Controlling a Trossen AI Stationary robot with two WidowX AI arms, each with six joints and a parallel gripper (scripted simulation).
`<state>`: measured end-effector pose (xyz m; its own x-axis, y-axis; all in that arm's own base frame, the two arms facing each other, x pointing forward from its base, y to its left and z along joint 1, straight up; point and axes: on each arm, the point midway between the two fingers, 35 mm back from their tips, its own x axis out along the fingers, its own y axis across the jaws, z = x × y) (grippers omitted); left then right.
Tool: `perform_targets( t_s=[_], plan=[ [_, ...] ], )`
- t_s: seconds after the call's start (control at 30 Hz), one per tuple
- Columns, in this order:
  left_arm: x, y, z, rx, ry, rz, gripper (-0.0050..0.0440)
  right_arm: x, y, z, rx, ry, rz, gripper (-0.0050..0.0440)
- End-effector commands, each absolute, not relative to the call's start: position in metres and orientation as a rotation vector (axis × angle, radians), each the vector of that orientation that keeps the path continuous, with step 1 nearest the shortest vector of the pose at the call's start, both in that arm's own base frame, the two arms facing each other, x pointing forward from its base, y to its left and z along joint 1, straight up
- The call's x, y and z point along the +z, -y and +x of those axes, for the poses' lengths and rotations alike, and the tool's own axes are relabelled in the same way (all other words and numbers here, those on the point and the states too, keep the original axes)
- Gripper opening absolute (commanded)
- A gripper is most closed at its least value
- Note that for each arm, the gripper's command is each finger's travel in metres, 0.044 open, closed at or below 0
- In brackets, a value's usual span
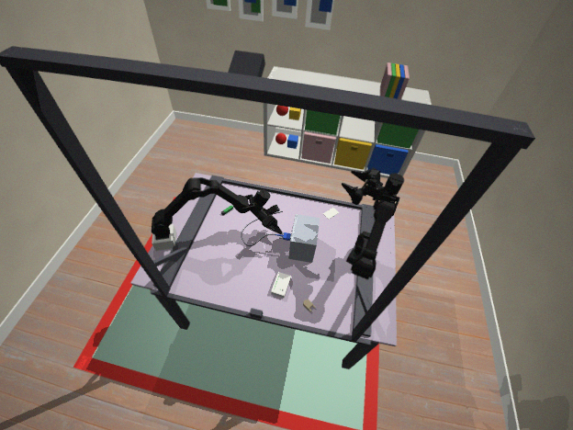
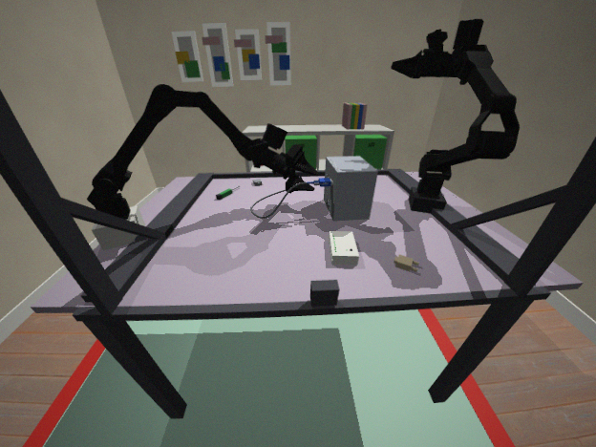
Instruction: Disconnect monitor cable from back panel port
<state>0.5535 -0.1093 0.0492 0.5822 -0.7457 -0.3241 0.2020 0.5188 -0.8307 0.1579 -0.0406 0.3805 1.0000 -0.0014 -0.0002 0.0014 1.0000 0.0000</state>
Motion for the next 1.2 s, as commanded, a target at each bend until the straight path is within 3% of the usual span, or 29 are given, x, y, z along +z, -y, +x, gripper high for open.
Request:
perform_targets(
  t_s=[0.0,0.13,0.2,0.53,1.17],
  plan=[
    [0.0696,0.1095,0.5559,-0.647,-0.711,-0.806,0.0344,0.3834,0.0394,0.1576,0.0,0.001,-0.006,0.044],
    [0.0696,0.1095,0.5559,-0.647,-0.711,-0.806,0.0248,0.3834,0.0394,0.1576,0.0,0.001,-0.006,0.044],
    [0.0696,0.1095,0.5559,-0.647,-0.711,-0.806,0.0248,0.3834,0.0394,0.1576,0.0,0.001,-0.006,0.044],
    [0.0696,0.1095,0.5559,-0.647,-0.711,-0.806,0.0008,0.3834,0.0394,0.1576,0.0,0.001,-0.006,0.044],
    [0.0677,0.1083,0.5562,-0.674,-0.722,-0.904,0.0,0.3834,0.0394,0.1576,0.0,0.001,-0.006,0.044]
  ],
)
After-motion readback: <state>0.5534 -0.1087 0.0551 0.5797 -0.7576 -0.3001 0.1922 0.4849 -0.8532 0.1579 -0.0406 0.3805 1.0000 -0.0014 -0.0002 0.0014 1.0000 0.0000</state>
